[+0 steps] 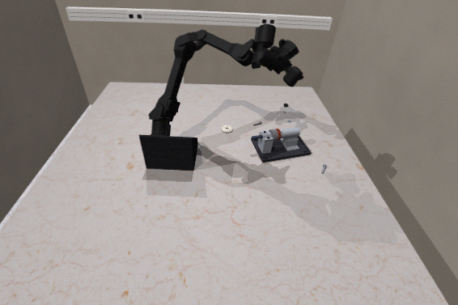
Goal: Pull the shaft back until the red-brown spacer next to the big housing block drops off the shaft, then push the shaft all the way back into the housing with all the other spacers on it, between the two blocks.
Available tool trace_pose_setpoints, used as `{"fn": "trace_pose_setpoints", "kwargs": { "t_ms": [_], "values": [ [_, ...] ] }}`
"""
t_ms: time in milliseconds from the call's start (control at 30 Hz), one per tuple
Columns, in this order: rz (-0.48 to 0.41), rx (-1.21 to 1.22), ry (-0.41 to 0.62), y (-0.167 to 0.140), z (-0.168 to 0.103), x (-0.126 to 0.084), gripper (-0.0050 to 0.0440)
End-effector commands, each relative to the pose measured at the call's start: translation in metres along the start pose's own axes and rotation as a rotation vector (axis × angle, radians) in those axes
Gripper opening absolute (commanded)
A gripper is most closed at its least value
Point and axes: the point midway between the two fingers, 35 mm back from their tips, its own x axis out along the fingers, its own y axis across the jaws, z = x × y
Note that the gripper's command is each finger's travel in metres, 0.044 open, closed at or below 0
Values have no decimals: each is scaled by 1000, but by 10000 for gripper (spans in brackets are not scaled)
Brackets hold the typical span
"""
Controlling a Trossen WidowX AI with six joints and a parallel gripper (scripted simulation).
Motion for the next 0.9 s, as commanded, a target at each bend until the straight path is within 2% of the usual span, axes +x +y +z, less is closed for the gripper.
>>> {"fn": "trace_pose_setpoints", "kwargs": {
  "t_ms": [0,533,567,600,867],
  "values": [
    [4,-21,-14,7,7,-3,400],
    [4,-21,-14,7,7,-3,400],
    [0,-24,-12,5,7,-2,424],
    [-11,-20,-3,0,5,1,440],
    [-138,-58,128,-35,-23,19,440]
  ]
}}
